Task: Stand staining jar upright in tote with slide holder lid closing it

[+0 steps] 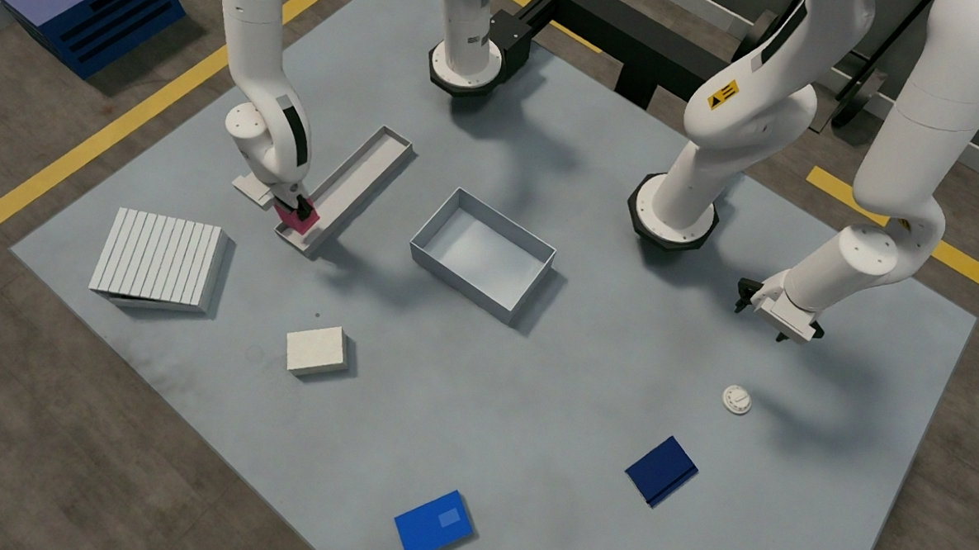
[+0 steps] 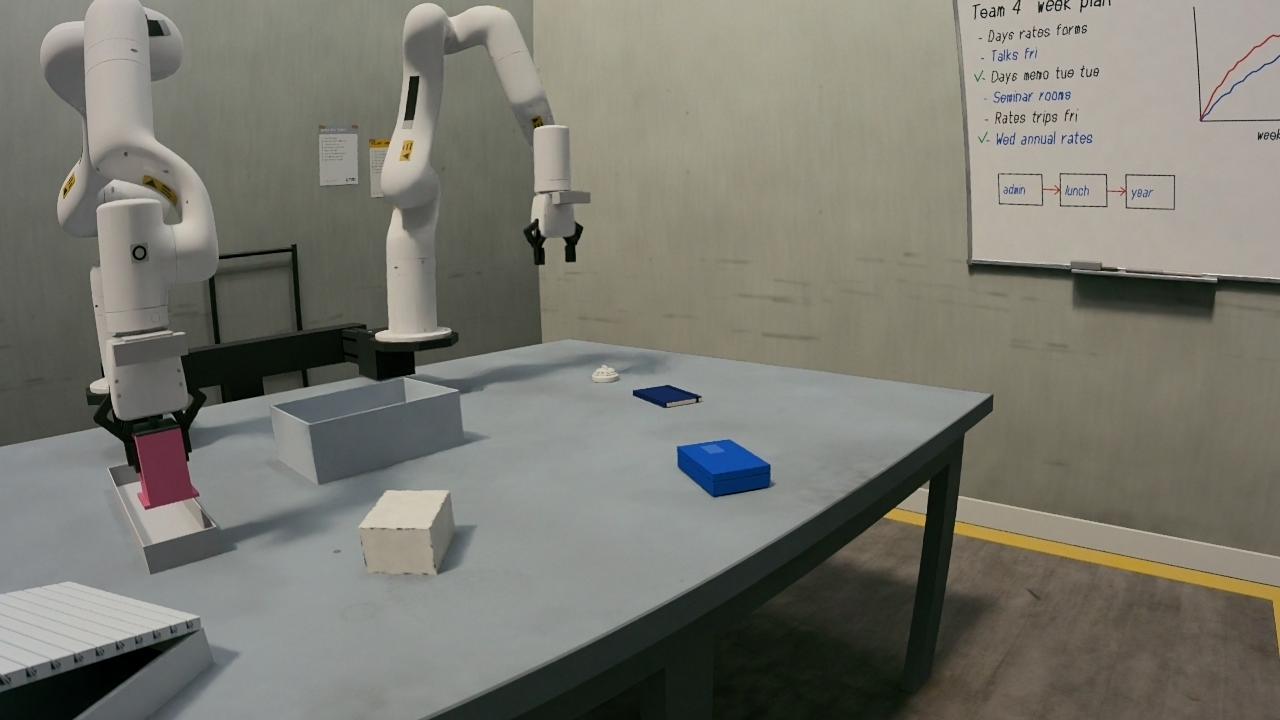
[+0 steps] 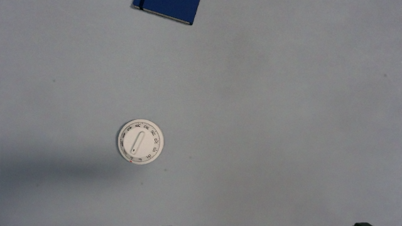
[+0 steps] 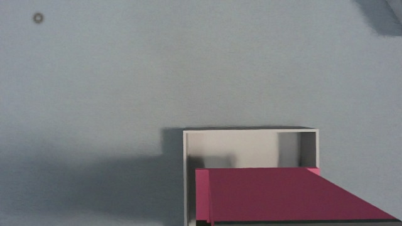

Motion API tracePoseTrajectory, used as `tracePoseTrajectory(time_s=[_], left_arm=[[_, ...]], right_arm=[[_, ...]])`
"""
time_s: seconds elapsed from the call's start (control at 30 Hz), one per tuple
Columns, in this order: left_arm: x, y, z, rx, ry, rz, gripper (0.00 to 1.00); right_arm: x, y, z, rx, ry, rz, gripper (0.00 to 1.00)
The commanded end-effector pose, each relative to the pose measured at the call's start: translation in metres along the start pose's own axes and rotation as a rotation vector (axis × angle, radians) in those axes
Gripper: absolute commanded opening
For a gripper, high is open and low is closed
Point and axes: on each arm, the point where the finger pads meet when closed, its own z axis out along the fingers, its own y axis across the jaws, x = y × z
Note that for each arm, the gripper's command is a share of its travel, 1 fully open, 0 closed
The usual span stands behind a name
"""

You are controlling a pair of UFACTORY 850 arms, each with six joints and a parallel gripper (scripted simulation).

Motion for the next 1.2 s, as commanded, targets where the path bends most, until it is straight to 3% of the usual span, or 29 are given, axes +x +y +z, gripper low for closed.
tracePoseTrajectory(time_s=[0.0,1.17], left_arm=[[0.0,-0.001,0.0,0.001,0.001,0.0,1.0],[0.0,-0.001,0.0,0.001,0.001,0.0,1.0]], right_arm=[[0.001,0.0,-0.01,0.0,0.003,0.0,0.0],[0.001,0.0,-0.055,0.0,0.003,0.0,0.0]])
